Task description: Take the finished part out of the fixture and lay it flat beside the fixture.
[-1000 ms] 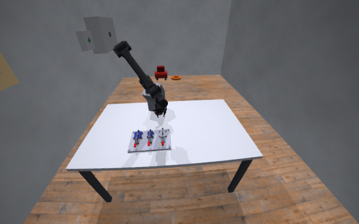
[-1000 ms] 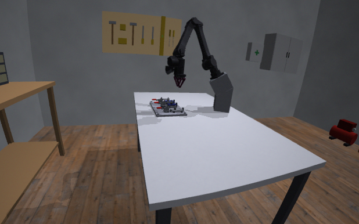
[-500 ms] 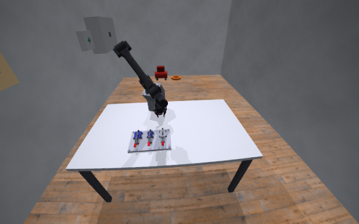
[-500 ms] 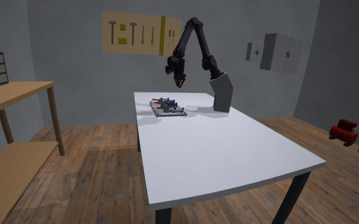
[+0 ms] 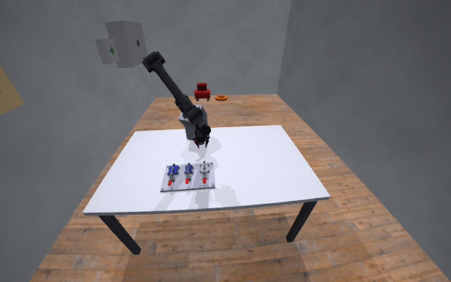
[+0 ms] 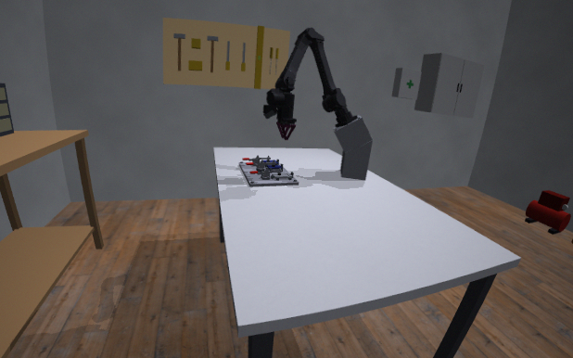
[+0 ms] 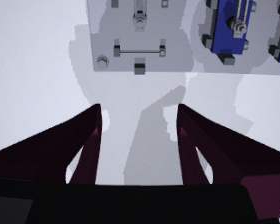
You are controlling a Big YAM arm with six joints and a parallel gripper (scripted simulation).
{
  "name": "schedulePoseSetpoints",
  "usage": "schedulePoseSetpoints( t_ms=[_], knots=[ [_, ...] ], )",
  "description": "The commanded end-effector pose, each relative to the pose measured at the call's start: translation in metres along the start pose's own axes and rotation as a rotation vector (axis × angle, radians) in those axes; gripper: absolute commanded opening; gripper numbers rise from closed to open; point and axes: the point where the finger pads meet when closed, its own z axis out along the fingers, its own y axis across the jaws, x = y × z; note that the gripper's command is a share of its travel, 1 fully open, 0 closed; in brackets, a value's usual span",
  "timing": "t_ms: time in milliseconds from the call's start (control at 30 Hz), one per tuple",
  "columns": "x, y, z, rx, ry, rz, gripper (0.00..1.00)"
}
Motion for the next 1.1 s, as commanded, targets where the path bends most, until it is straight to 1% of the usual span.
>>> schedulePoseSetpoints(
  t_ms=[0,100,467,533,567,633,700,800,1067],
  knots=[
    [-0.024,0.010,-0.013,-0.028,-0.056,0.008,0.45],
    [-0.024,0.010,-0.013,-0.027,-0.056,0.007,0.45],
    [-0.010,0.008,-0.007,-0.018,-0.032,-0.008,0.45],
    [-0.008,0.008,-0.005,-0.016,-0.028,-0.009,0.45],
    [-0.005,0.007,0.000,-0.010,-0.017,-0.015,0.45],
    [-0.005,0.007,0.000,-0.010,-0.017,-0.015,0.45],
    [0.000,-0.001,0.009,0.003,0.002,-0.005,0.45],
    [0.001,-0.001,0.019,0.002,0.003,-0.004,0.45],
    [0.001,-0.002,0.054,0.003,0.003,-0.005,0.45]
  ],
)
